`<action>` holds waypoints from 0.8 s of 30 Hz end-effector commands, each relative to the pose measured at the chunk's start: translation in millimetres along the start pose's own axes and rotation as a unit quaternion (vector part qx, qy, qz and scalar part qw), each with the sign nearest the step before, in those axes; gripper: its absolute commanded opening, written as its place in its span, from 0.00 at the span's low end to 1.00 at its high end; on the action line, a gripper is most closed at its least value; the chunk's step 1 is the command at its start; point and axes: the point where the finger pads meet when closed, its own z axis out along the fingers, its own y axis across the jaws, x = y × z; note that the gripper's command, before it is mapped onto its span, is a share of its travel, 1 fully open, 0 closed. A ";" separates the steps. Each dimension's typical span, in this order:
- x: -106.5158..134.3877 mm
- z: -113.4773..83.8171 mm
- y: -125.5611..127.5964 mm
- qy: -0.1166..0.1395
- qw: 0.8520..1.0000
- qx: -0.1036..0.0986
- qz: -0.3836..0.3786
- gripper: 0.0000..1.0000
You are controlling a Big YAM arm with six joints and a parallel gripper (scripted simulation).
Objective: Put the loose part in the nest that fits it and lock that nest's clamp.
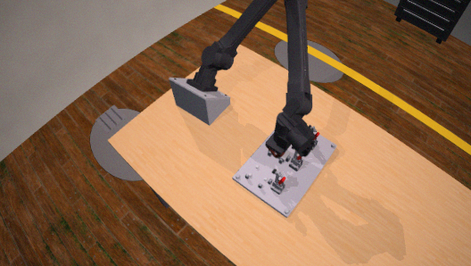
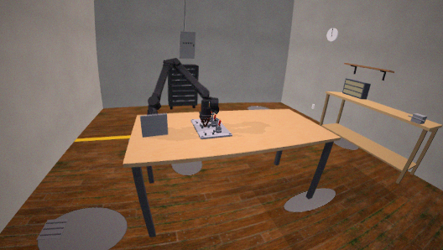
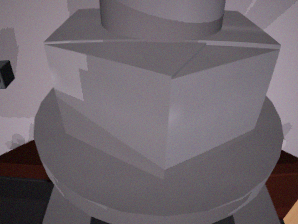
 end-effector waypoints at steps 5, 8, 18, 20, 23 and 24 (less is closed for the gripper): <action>-9.7 1.0 -7.4 -0.008 1.000 0.002 -0.005 0.00; -8.6 1.5 -7.6 -0.007 1.000 0.002 -0.004 0.00; -7.6 2.0 -7.7 -0.007 1.000 0.001 -0.004 0.00; -7.6 2.0 -7.7 -0.007 1.000 0.001 -0.004 0.00; -7.6 2.0 -7.7 -0.007 1.000 0.001 -0.004 0.00; -7.6 2.0 -7.7 -0.007 1.000 0.001 -0.004 0.00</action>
